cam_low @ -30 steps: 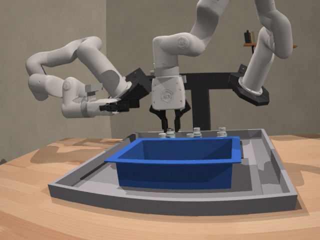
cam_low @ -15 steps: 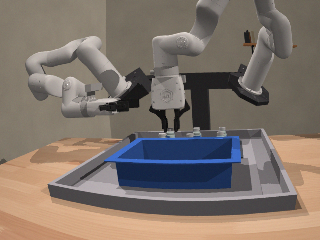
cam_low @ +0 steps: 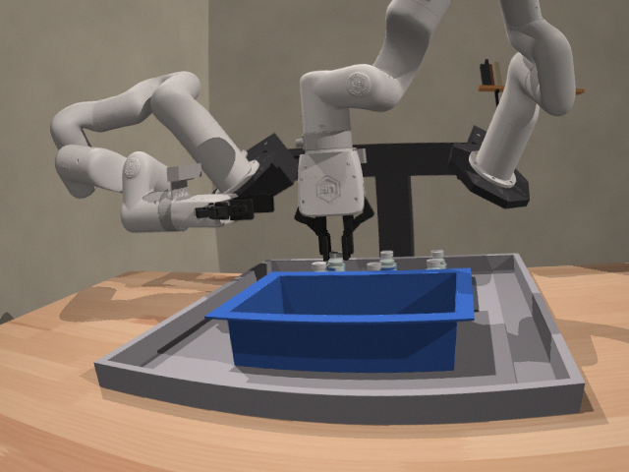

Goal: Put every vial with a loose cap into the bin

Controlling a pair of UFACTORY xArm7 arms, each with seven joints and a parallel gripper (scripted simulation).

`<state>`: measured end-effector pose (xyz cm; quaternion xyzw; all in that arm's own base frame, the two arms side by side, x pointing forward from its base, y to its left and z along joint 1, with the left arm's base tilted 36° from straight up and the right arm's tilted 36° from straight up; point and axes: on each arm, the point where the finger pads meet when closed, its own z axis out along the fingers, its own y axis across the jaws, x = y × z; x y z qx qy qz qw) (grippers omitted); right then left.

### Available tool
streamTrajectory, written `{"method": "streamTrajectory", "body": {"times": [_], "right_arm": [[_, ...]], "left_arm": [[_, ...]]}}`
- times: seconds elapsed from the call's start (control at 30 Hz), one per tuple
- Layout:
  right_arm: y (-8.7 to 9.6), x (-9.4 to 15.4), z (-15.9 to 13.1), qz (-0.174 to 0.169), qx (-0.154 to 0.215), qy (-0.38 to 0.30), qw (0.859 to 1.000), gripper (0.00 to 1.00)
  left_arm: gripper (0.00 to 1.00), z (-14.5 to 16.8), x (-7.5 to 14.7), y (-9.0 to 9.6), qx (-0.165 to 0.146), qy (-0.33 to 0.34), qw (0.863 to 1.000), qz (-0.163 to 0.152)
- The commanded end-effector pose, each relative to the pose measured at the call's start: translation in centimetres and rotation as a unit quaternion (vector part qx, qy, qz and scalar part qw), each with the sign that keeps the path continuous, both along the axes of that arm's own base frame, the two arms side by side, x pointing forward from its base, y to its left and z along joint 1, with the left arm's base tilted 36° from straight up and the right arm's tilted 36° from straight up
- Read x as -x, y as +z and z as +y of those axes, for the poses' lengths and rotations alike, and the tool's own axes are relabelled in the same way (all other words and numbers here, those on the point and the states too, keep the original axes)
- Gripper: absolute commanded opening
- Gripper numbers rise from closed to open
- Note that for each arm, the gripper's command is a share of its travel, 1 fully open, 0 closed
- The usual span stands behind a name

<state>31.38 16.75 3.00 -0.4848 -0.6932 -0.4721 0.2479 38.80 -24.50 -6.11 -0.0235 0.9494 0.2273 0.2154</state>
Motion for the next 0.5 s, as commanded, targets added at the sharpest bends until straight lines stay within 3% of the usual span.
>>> {"method": "streamTrajectory", "body": {"times": [0.0, 0.47], "right_arm": [[0.08, 0.10, 0.12, 0.000, 0.000, 0.002, 1.000, 1.00], [0.09, 0.11, 0.14, 0.000, 0.000, 0.002, 1.000, 1.00]], "left_arm": [[0.28, -0.27, -0.01, 0.11, 0.002, -0.002, 1.000, -0.001], [0.26, -0.26, -0.03, 0.14, 0.002, -0.002, 1.000, -0.001]]}}
